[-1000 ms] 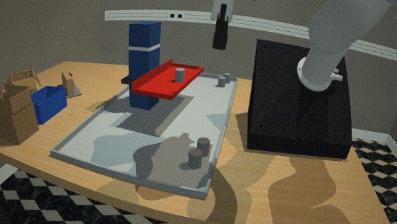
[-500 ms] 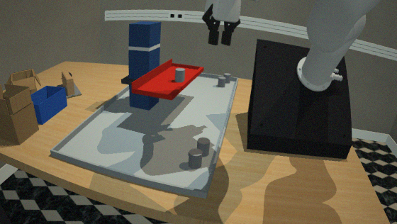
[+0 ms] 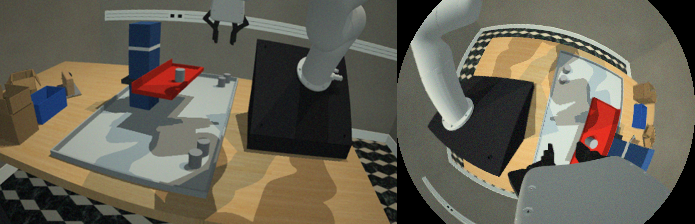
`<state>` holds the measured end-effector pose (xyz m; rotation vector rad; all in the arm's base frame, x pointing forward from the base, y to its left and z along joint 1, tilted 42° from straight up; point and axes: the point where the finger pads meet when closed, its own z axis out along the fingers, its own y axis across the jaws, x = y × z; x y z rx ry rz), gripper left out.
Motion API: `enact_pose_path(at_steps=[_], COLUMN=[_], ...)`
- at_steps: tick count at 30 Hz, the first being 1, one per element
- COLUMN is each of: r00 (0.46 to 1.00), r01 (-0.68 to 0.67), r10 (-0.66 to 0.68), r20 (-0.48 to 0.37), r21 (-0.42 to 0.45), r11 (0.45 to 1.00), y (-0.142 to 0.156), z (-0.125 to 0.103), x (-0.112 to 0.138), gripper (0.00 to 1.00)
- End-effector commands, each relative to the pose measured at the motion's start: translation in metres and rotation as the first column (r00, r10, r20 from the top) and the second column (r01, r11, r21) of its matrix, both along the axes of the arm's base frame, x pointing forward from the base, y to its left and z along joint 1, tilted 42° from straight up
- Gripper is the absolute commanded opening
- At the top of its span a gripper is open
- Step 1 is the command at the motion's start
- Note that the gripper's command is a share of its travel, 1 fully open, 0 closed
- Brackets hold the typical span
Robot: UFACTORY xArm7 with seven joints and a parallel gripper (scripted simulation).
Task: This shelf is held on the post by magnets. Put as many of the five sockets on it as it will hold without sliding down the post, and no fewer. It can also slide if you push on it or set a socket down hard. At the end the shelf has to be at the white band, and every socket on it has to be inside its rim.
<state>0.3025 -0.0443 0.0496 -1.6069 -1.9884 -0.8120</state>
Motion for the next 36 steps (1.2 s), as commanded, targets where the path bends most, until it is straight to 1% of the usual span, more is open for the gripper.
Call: enact_pose_path(at_steps=[1, 5, 9, 25, 26, 27, 29, 31, 32, 35, 36], r00=[0.994, 0.968, 0.949, 0.944, 0.944, 0.944, 0.945, 0.945, 0.945, 0.945, 0.944], r01=[0.069, 0.166, 0.211, 0.221, 0.22, 0.217, 0.215, 0.215, 0.217, 0.217, 0.219], r10=[-0.07, -0.17, -0.217, -0.228, -0.227, -0.225, -0.223, -0.223, -0.224, -0.224, -0.226], r20=[-0.083, -0.184, -0.23, -0.24, -0.24, -0.24, -0.239, -0.239, -0.239, -0.239, -0.24], r21=[-0.012, -0.035, -0.05, -0.055, -0.056, -0.058, -0.06, -0.06, -0.058, -0.058, -0.056], r11=[0.998, 0.985, 0.976, 0.974, 0.974, 0.974, 0.975, 0.975, 0.974, 0.974, 0.974], y=[-0.009, -0.019, -0.023, -0.024, -0.024, -0.021, -0.008, -0.008, 0.0, 0.0, 0.008], z=[-0.008, -0.02, -0.025, -0.027, -0.03, -0.038, -0.061, -0.061, -0.073, -0.073, -0.082], x=[0.0, -0.005, -0.007, -0.006, 0.001, 0.015, 0.057, 0.057, 0.076, 0.076, 0.09], gripper=[0.47, 0.47, 0.47, 0.47, 0.47, 0.47, 0.47, 0.47, 0.47, 0.47, 0.47])
